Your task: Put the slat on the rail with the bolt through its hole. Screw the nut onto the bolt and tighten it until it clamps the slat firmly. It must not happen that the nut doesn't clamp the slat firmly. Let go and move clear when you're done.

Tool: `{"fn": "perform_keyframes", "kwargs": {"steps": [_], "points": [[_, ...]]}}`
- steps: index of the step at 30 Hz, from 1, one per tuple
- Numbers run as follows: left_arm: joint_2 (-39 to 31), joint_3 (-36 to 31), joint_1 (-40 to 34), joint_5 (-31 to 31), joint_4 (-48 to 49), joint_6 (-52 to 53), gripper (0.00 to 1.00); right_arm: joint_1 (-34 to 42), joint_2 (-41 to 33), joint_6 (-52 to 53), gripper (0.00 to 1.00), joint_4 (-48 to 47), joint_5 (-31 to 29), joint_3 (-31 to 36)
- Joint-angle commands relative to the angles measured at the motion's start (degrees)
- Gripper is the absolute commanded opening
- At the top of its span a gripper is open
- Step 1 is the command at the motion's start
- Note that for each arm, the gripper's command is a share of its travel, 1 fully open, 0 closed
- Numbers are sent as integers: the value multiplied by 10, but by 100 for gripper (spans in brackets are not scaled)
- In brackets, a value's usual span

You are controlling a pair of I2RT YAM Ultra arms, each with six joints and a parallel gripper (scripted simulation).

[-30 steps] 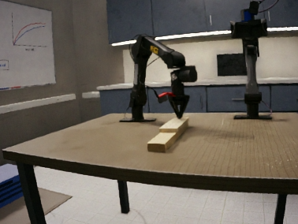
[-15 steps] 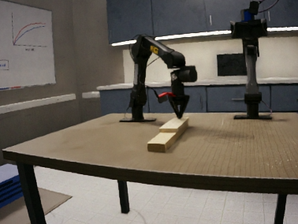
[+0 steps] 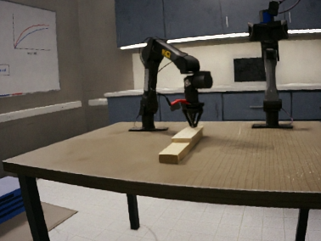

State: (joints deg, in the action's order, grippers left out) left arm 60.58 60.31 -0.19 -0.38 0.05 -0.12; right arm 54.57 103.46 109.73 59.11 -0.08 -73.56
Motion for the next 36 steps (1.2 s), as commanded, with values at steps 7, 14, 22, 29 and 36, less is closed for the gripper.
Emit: {"fn": "perform_keyframes", "kwargs": {"steps": [7,14,22,29,36], "points": [[-1,3,0,0,3,0,100,0,-4,0,34,0,0,-3],[-1,3,0,0,3,0,100,0,-3,-34,34,3,0,-5],[-1,3,0,0,3,0,100,3,-1,-283,34,10,-5,-12],[-1,3,0,0,3,0,100,3,-3,-467,34,12,-5,-12],[-1,3,0,0,3,0,100,3,-2,-625,34,15,-5,-15]]}}
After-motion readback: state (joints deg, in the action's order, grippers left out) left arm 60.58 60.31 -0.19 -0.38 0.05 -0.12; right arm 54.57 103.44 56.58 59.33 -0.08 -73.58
